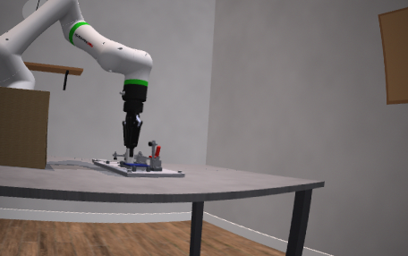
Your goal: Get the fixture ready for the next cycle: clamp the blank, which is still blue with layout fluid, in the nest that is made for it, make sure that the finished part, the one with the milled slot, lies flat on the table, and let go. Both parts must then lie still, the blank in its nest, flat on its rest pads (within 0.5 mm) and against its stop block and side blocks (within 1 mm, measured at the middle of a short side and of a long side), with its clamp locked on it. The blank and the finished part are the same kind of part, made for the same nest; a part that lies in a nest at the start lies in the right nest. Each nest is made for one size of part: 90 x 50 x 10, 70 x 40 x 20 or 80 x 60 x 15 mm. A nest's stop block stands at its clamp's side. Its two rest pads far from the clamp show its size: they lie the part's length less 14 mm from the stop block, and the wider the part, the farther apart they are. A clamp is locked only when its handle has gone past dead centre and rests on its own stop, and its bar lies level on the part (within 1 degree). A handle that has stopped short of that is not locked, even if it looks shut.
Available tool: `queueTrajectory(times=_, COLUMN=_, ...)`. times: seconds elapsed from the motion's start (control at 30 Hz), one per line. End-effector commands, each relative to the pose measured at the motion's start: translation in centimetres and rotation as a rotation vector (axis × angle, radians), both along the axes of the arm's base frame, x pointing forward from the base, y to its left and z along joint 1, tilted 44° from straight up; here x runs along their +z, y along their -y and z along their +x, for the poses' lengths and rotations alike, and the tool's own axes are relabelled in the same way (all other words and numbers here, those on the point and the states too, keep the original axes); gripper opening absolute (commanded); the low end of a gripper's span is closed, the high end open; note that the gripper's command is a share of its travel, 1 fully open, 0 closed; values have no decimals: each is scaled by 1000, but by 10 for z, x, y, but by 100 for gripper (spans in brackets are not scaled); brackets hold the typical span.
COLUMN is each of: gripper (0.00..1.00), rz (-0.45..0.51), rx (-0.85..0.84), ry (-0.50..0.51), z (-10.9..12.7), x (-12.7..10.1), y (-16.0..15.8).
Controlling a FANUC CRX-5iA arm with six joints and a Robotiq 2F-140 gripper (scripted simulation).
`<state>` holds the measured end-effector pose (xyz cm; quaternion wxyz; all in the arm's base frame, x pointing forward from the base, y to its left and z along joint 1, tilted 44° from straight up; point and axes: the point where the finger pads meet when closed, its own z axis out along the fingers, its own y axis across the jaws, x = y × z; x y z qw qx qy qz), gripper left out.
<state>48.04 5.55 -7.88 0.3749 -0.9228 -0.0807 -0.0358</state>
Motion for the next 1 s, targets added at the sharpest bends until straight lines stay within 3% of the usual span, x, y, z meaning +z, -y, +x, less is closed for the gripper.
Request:
queueTrajectory(times=0.0, gripper=0, rz=0, rx=0, ry=0, z=0, x=0, y=0)
queueTrajectory(times=0.97, gripper=0, rz=0, rx=0, ry=0, z=1, x=-5, y=6)
